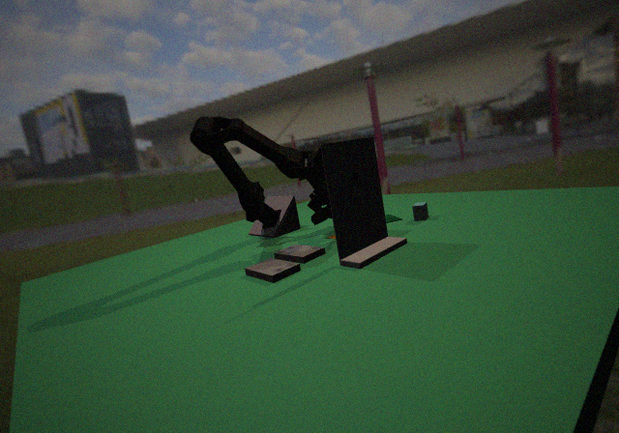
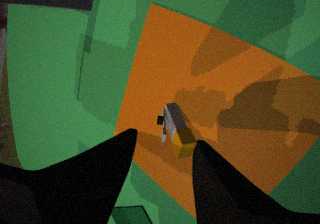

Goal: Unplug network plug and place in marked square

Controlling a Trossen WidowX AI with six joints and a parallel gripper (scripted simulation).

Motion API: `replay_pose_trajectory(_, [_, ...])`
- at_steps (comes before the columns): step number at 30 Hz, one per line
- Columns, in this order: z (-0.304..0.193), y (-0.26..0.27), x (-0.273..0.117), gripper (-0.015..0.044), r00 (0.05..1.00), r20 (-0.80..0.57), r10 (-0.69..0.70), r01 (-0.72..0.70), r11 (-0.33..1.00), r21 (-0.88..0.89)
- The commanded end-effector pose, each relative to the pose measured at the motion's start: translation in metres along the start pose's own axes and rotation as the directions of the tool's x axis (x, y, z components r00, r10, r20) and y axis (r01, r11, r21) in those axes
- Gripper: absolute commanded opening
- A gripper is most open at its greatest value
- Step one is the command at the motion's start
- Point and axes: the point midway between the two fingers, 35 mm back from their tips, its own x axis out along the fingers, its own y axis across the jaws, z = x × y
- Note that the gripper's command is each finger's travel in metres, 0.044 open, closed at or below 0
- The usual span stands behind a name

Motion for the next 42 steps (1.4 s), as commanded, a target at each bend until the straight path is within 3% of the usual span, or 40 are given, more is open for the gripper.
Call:
replay_pose_trajectory(1, [0.001, 0.002, -0.007, 0.0156, 1.000, 0.002, 0.006, -0.006, 1.000, 0.008])
replay_pose_trajectory(42, [-0.003, 0.027, -0.055, 0.0156, 1.000, -0.005, 0.004, -0.004, 1.000, 0.006])
